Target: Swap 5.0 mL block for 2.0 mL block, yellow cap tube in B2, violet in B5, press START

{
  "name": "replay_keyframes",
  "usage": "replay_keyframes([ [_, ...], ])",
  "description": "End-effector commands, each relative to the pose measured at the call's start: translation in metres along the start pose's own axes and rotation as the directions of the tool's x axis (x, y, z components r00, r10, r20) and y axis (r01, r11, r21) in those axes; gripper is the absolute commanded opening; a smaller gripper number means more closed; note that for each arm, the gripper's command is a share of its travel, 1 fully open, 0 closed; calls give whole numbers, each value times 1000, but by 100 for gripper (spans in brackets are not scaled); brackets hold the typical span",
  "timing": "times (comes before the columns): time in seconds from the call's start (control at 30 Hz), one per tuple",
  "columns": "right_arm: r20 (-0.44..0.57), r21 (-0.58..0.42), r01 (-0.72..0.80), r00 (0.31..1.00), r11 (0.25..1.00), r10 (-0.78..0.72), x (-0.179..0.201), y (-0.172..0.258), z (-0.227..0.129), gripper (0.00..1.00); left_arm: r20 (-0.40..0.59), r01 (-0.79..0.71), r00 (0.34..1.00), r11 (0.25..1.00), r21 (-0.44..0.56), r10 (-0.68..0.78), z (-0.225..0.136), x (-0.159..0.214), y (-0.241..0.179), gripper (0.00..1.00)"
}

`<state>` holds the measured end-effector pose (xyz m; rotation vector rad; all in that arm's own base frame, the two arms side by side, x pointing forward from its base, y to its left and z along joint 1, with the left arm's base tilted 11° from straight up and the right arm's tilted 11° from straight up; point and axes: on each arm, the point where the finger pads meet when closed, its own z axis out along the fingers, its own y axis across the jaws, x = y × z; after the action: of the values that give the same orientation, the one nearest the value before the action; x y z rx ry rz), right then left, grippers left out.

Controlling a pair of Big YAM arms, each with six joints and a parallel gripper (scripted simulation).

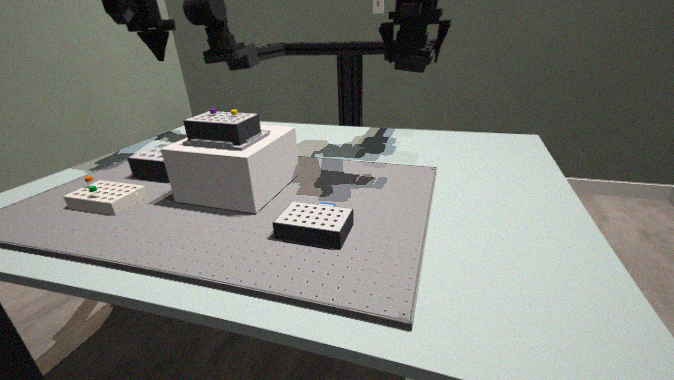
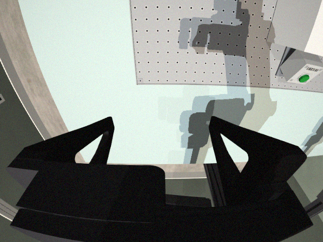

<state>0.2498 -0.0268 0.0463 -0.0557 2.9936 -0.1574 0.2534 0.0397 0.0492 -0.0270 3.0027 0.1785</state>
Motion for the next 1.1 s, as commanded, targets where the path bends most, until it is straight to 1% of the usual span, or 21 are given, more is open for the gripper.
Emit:
replay_keyframes([
  [0.0, 4, 1, 16, 1000, 1000, -16, -5, 1, 1, 0, 75, 8, 997, 1000, -4, -7, -19, -29, 0, 100],
  [0.2, 3, 1, 16, 1000, 1000, -16, -4, 1, 2, 0, 75, 8, 997, 1000, -4, -7, -19, -29, 0, 100],
  [0.43, 31, 3, 13, 999, 1000, -13, -18, -1, -7, 0, 75, 8, 997, 1000, -4, -7, -19, -29, 0, 100],
  [1.07, 39, 4, 11, 999, 1000, -11, -22, -1, -10, 0, 75, 8, 997, 1000, -4, -7, -19, -29, 0, 100],
])
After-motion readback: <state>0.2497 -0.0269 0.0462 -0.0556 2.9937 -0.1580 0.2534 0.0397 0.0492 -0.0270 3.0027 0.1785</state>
